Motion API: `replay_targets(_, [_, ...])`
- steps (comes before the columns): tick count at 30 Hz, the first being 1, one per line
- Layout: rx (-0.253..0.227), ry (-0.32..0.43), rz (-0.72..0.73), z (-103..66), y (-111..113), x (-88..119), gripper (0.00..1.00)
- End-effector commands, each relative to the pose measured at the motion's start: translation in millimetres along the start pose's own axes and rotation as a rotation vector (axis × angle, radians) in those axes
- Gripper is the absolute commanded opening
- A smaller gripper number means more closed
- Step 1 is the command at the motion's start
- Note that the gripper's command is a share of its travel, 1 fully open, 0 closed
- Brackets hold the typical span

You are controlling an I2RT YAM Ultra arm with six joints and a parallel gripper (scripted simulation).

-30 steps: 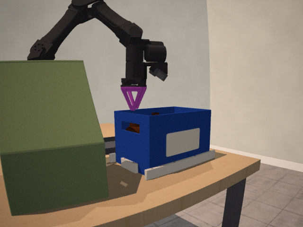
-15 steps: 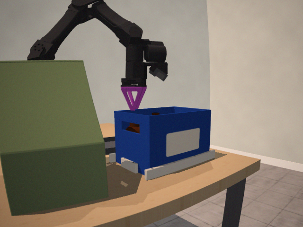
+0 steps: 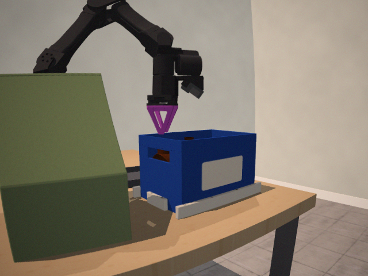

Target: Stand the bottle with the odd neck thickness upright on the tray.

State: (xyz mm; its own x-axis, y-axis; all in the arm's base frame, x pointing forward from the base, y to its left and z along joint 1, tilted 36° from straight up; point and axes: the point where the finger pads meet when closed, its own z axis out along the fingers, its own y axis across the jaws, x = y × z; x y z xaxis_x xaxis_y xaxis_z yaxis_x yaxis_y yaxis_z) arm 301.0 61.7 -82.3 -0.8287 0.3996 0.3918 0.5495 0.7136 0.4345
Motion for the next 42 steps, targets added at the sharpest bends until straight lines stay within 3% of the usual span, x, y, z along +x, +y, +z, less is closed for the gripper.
replay_targets(1, [-0.015,-0.033,-0.004,-9.4,7,-12,0.61])
replay_targets(29, [-0.020,-0.042,-0.013,-5.1,9,-14,0.61])
replay_targets(39, [-0.001,0.001,0.013,14.6,-3,-1,0.61])
replay_targets(41, [-0.001,0.001,0.013,14.6,-3,-1,0.61])
replay_targets(42, [-0.018,-0.039,-0.013,3.4,8,-9,0.61])
